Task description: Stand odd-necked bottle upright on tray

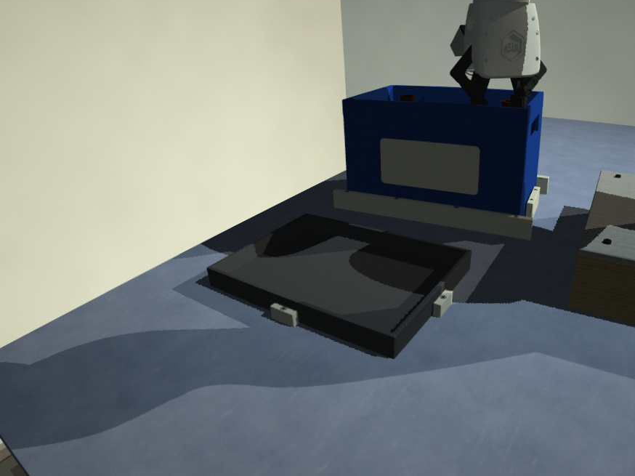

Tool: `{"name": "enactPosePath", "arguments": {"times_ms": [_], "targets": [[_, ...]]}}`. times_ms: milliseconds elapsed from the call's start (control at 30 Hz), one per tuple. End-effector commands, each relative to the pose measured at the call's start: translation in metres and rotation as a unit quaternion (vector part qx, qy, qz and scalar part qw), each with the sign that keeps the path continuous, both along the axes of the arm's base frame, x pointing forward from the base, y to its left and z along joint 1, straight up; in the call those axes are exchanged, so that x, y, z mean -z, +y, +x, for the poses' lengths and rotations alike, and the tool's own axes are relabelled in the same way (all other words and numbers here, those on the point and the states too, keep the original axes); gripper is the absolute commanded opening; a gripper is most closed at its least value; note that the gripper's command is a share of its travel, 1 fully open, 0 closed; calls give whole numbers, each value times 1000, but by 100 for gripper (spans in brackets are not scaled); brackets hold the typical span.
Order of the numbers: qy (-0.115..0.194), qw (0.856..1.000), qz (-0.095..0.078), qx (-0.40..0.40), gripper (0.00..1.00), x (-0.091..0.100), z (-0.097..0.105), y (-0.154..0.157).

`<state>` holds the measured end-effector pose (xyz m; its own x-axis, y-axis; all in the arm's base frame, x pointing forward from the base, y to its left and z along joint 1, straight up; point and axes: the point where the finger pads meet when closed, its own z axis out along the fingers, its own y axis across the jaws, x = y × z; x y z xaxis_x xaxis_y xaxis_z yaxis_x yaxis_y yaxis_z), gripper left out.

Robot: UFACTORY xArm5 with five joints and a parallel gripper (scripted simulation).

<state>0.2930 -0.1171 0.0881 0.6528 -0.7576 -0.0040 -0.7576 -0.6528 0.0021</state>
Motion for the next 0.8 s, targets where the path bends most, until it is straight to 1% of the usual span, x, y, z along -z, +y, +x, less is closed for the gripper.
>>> {"name": "enactPosePath", "arguments": {"times_ms": [0, 200, 433, 500, 767], "targets": [[-2, 1000, -1, 0, 65, -1, 1, 0], [-2, 1000, -1, 0, 65, -3, 1, 0], [-2, 1000, -1, 0, 65, -15, 1, 0], [-2, 1000, -1, 0, 65, -15, 1, 0], [-2, 1000, -1, 0, 65, -40, 1, -1]]}}
